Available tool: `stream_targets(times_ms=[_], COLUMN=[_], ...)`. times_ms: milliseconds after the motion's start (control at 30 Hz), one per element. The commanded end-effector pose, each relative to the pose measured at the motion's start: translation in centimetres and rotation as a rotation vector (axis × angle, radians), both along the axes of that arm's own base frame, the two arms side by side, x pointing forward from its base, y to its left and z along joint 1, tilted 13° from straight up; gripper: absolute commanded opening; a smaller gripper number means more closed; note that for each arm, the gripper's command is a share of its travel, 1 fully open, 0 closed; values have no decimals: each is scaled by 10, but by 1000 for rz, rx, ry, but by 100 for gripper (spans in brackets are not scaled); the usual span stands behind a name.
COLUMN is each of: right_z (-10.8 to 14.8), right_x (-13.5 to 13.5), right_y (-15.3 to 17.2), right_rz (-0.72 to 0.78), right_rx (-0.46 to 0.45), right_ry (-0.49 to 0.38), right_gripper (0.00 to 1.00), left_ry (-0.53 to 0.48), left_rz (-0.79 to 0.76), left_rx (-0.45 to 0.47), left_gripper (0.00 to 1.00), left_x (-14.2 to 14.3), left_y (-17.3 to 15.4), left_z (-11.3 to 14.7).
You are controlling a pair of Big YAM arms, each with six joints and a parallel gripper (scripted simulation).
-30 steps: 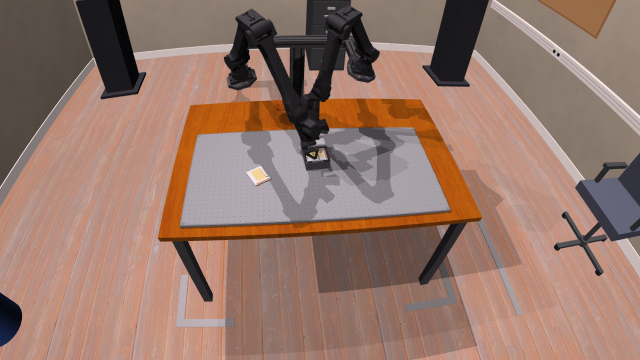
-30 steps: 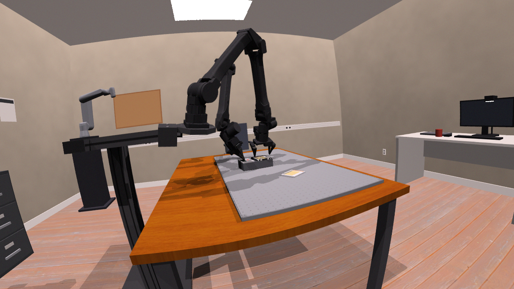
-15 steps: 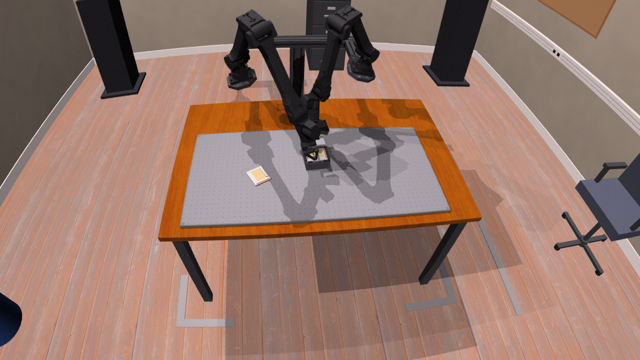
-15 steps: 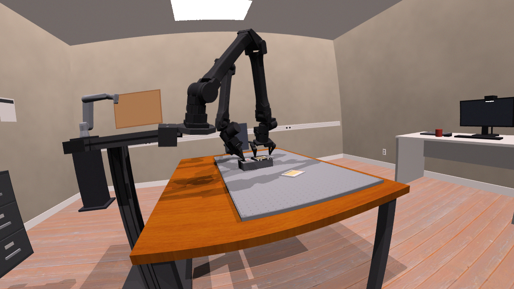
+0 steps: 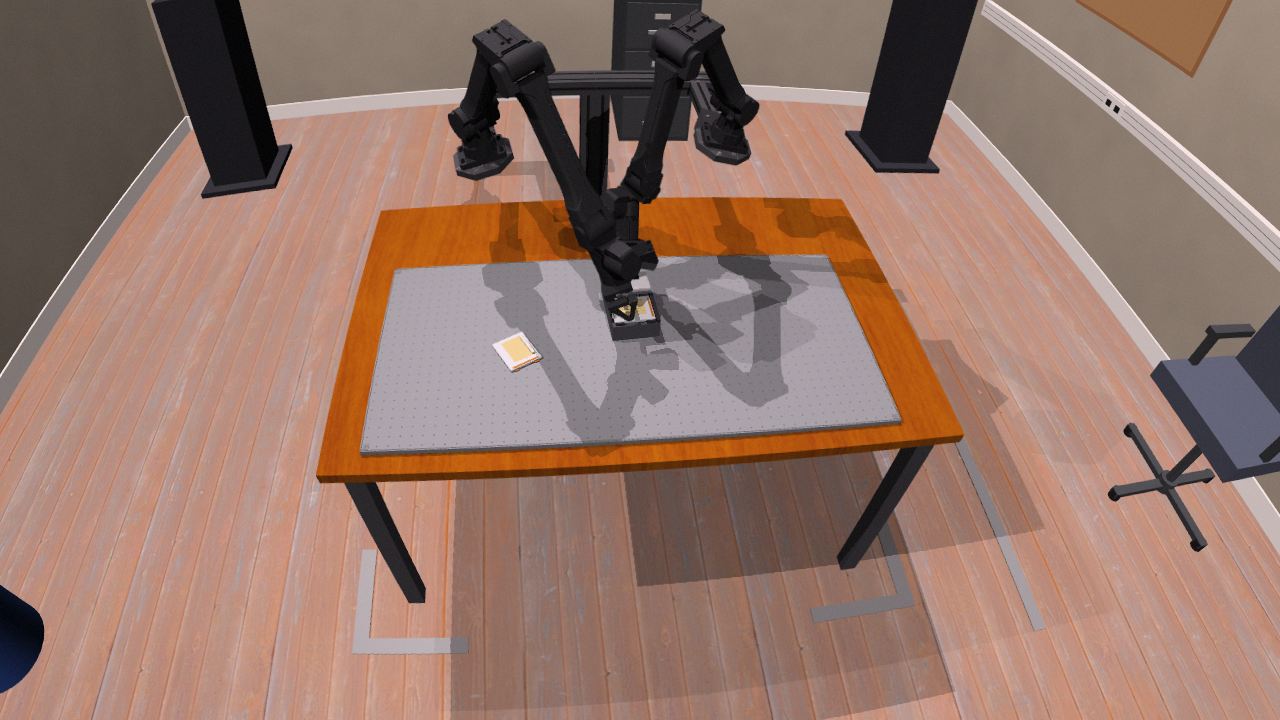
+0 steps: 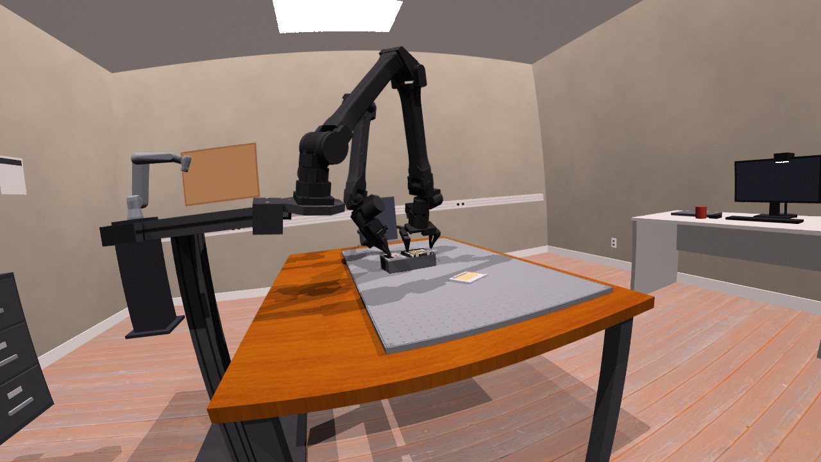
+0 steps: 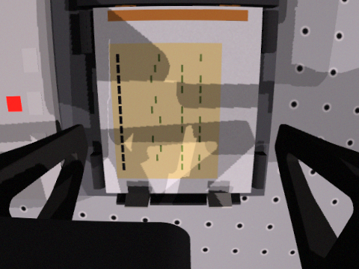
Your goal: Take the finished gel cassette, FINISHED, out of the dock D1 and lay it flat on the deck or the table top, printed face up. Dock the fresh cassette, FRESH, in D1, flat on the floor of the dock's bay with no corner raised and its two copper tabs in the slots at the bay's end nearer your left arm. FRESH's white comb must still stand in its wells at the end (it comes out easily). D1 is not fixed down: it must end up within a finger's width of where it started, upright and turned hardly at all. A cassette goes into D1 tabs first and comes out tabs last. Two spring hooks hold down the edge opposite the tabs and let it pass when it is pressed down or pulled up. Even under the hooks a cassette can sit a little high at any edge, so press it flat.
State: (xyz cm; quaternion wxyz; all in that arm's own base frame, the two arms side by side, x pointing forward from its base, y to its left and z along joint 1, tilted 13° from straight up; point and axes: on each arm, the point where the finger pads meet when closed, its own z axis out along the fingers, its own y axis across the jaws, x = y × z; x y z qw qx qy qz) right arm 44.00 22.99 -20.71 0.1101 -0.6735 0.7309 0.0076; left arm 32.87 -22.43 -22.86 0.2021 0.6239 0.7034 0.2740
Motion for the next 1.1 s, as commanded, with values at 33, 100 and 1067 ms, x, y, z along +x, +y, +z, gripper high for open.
stream_targets(times_ms=[33,100,1067], right_z=[-1,-1,-4], right_x=[20,20,18], right_y=[4,4,3], right_rz=[4,4,5], right_rx=[18,18,15], right_ry=[-34,-34,-29], right_gripper=[98,98,98], left_ry=[117,117,117], left_rz=[8,8,8], left_rx=[82,82,82], left_gripper=[0,0,0], left_x=[-26,-26,-26], left_y=[39,39,39], left_z=[-48,-48,-48])
